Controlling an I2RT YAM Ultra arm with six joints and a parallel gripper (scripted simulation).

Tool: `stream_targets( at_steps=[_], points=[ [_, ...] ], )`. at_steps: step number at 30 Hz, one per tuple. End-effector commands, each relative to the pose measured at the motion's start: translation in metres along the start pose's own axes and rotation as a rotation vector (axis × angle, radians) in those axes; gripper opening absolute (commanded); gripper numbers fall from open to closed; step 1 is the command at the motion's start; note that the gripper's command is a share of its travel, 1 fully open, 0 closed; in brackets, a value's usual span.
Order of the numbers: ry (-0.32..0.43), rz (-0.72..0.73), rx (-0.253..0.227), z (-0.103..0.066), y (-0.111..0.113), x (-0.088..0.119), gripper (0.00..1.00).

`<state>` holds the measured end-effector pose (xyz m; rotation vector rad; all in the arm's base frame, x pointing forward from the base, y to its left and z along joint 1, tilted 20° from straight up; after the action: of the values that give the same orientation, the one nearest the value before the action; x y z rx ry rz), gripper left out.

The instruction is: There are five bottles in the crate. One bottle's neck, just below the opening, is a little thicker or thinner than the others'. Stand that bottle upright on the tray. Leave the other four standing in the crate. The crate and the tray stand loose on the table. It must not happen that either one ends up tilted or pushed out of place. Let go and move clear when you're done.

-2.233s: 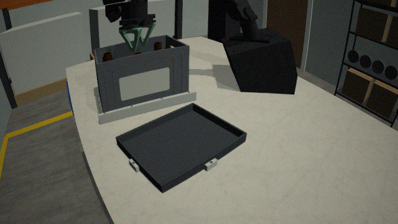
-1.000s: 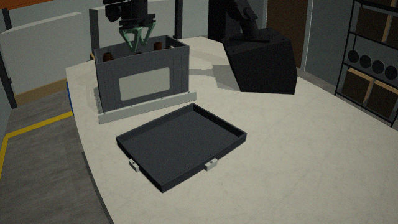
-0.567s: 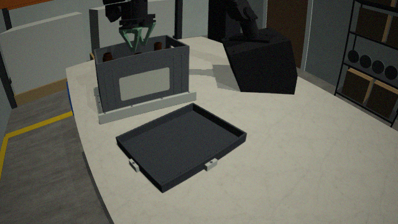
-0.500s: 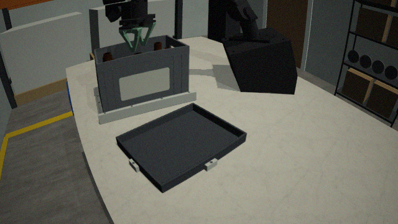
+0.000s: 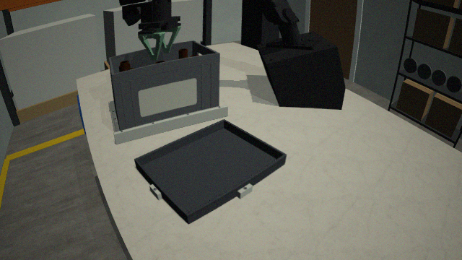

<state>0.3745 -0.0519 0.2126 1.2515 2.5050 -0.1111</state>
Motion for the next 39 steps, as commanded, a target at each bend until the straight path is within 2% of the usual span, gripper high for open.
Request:
stream_targets(
  at_steps=[1,6,10,39],
  points=[
    [-0.036,0.003,-0.033,-0.0158,0.0036,-0.0067,0.61],
    [-0.025,0.0,-0.021,-0.0112,0.0039,-0.0062,0.61],
    [-0.035,0.003,-0.031,-0.0158,0.0036,-0.0072,0.61],
    [-0.036,0.004,-0.032,-0.0158,0.0038,-0.0074,0.61]
  ],
)
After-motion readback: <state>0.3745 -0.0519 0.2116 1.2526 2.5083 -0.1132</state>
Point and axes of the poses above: the point where the finger pads meet when closed, its own z axis out along the fingers, its own y axis across the jaws, x = y × z, the point moved 7 cm from there along -z, back along the fingers, and after that the axes turned 4 degrees about -z, right-handed, at the moved point
